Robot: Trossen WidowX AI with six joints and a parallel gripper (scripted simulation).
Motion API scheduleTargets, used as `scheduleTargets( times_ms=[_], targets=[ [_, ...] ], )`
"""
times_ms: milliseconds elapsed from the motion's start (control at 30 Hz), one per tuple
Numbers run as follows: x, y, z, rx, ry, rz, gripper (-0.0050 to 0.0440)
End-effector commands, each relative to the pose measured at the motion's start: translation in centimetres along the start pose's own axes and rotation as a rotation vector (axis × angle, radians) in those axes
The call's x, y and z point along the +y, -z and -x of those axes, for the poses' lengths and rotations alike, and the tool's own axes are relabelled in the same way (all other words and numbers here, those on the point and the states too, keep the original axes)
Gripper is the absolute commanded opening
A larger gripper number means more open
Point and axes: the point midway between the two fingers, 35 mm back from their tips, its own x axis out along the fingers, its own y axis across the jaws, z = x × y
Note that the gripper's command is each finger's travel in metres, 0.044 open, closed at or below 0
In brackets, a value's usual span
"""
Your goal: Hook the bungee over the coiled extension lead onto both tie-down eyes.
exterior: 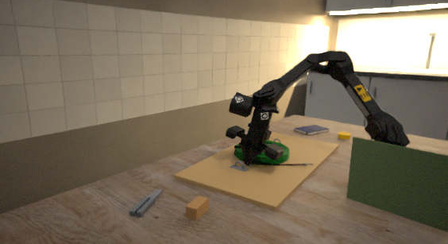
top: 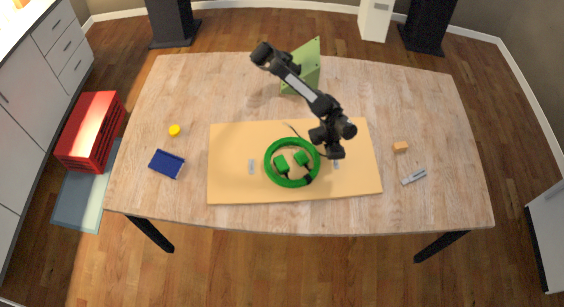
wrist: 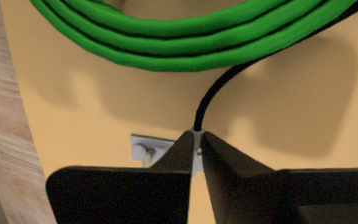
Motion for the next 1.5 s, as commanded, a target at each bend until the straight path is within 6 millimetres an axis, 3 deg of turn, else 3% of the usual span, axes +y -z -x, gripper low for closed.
scheduleTargets(
  times_ms=[0, 1300, 1333, 1467],
  targets=[
    [0.7, -0.7, 0.8, 0.005, -0.02, -0.013, -0.005],
    [0.6, -0.6, 0.0, 0.008, -0.019, -0.017, -0.005],
    [0.6, -0.6, 0.0, 0.008, -0.019, -0.017, 0.0024],
    [0.6, -0.6, 0.0, 0.008, -0.019, -0.017, 0.012]
  ],
)
